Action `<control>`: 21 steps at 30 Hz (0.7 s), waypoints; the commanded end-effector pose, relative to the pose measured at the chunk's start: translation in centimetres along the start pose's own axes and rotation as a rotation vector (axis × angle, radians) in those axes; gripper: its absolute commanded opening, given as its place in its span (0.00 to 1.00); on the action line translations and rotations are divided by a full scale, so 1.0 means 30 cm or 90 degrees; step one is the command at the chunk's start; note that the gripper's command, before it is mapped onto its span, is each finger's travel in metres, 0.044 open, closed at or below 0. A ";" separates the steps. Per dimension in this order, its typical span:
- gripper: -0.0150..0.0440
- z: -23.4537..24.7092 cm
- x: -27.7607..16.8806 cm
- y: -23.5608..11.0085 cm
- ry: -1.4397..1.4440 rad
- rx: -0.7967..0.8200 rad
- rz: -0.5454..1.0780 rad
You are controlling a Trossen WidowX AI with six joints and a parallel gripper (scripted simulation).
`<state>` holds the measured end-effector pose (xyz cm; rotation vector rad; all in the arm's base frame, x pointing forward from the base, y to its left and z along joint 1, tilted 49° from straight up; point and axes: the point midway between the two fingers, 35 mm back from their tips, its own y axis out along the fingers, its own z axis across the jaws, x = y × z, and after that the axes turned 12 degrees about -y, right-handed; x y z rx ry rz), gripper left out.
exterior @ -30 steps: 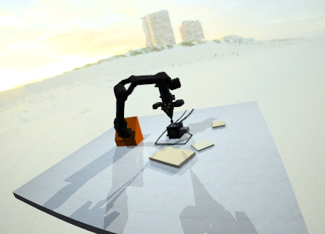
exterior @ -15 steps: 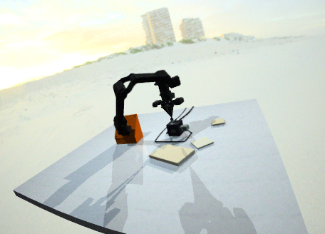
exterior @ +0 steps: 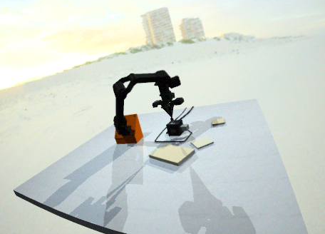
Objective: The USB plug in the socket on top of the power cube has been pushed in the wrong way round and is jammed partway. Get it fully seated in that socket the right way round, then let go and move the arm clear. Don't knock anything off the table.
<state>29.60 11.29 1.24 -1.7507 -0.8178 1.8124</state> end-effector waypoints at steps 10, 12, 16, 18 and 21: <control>0.25 0.000 0.004 0.005 -0.005 -0.001 -0.009; 0.25 0.000 0.004 0.006 -0.005 -0.001 -0.010; 0.25 0.000 0.005 0.008 -0.006 -0.001 -0.012; 0.25 0.000 0.005 0.008 -0.006 -0.001 -0.012; 0.25 0.000 0.005 0.010 -0.006 -0.001 -0.012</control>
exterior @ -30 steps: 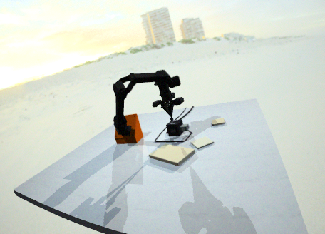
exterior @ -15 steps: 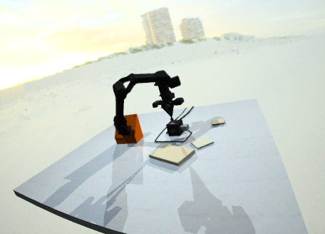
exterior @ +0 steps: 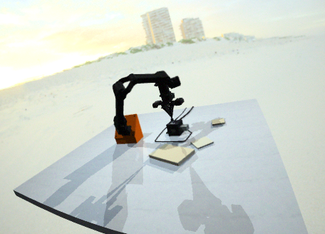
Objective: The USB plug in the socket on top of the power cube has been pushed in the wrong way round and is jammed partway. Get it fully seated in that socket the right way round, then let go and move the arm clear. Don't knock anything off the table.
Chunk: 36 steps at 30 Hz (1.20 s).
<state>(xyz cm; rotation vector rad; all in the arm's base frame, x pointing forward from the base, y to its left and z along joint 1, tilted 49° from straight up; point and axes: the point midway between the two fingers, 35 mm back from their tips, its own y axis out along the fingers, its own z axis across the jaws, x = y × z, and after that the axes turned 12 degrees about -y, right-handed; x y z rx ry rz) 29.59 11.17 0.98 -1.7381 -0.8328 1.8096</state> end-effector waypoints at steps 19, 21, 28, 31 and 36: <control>0.25 0.000 0.001 0.008 -0.002 0.000 -0.003; 0.25 0.000 0.001 0.009 -0.002 0.000 -0.003; 0.25 0.000 0.000 0.012 -0.002 0.000 -0.003; 0.25 0.000 0.000 0.013 -0.002 0.000 -0.003; 0.25 0.000 0.000 0.015 -0.002 0.000 -0.003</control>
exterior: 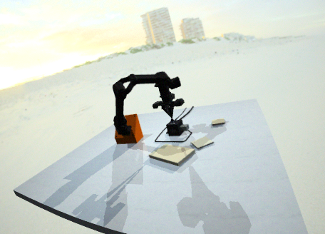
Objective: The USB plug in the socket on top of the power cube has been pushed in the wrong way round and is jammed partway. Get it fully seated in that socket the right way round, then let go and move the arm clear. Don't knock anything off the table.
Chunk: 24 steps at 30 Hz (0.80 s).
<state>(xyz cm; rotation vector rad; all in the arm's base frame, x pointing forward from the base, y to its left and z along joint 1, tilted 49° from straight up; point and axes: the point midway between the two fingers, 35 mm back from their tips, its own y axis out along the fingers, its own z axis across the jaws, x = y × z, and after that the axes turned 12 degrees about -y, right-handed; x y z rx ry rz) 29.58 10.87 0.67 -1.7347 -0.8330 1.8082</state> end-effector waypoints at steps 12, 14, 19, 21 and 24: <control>0.25 -0.001 0.000 0.006 -0.002 -0.001 -0.001; 0.25 -0.001 0.000 0.006 -0.002 -0.001 -0.001; 0.25 -0.001 -0.001 0.008 -0.002 -0.001 -0.001; 0.25 -0.001 -0.001 0.009 -0.002 -0.001 -0.001; 0.25 -0.001 -0.001 0.010 -0.002 -0.001 -0.001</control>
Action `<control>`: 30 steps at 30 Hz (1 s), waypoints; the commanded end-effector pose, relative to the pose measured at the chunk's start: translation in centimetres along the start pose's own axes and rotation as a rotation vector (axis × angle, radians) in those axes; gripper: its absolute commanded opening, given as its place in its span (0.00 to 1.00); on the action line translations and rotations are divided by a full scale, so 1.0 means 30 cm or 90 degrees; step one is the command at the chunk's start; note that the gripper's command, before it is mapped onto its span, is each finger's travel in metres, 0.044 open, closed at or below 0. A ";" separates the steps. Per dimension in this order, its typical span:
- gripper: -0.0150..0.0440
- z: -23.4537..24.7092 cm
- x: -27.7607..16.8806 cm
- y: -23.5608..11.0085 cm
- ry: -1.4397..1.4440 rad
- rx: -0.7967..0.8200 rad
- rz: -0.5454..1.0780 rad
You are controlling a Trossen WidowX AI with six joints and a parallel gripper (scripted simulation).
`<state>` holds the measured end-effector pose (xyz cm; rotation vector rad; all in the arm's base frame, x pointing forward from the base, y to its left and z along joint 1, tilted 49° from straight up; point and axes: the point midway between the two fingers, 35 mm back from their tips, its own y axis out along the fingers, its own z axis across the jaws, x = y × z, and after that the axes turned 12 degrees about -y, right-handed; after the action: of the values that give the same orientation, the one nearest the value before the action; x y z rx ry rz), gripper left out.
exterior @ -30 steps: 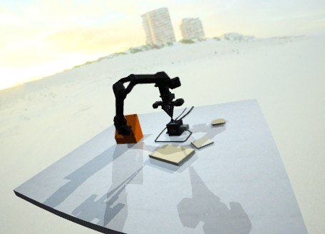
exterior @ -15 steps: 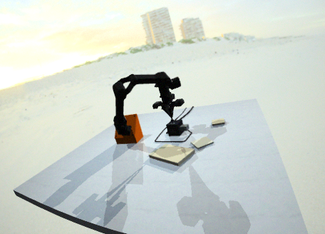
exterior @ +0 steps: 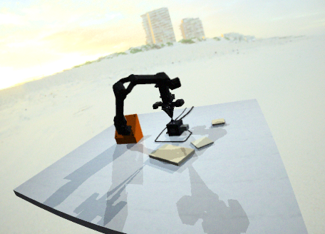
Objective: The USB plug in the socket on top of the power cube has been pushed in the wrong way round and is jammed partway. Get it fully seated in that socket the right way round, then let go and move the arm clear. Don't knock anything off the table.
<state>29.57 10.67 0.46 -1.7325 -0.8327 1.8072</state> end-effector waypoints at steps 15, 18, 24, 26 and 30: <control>0.25 -0.002 -0.001 0.007 -0.002 -0.002 0.000; 0.25 -0.002 -0.002 0.008 -0.002 -0.002 0.000; 0.25 -0.002 -0.002 0.010 -0.002 -0.002 0.000; 0.25 -0.002 -0.002 0.011 -0.002 -0.002 0.000; 0.25 -0.002 -0.002 0.013 -0.002 -0.002 0.000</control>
<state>29.58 10.41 0.21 -1.7313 -0.8325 1.8066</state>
